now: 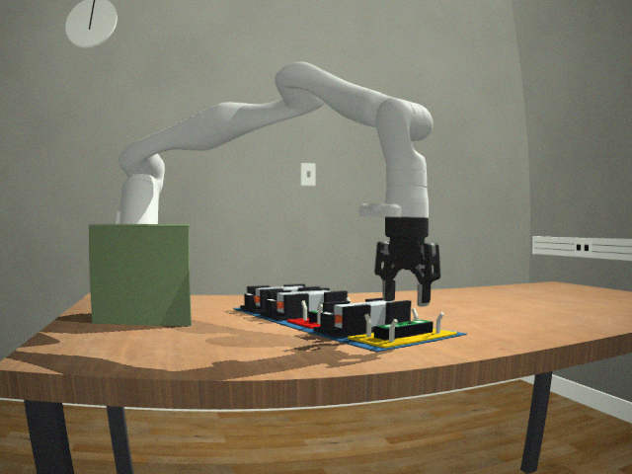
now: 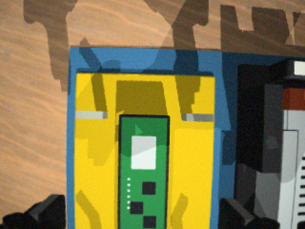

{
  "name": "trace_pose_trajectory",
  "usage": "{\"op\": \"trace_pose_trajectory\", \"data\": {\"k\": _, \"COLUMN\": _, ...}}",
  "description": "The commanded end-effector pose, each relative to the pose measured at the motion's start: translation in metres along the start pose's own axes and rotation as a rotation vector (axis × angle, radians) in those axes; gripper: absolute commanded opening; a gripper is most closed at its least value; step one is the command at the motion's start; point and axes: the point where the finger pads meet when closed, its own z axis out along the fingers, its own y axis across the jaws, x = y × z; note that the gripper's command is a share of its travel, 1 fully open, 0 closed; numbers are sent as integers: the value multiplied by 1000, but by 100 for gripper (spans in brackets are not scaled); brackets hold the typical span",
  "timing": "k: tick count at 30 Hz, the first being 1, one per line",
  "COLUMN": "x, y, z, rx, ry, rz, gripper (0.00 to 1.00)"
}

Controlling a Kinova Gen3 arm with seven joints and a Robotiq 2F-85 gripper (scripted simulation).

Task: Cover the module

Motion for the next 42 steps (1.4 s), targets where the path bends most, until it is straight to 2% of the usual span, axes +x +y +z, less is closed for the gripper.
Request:
{"op": "trace_pose_trajectory", "data": {"k": 1, "x": 0, "y": -1, "z": 0, "rx": 2, "ry": -1, "rz": 0, "gripper": 100}}
{"op": "trace_pose_trajectory", "data": {"k": 42, "x": -1, "y": -1, "z": 27, "rx": 2, "ry": -1, "rz": 0, "gripper": 100}}
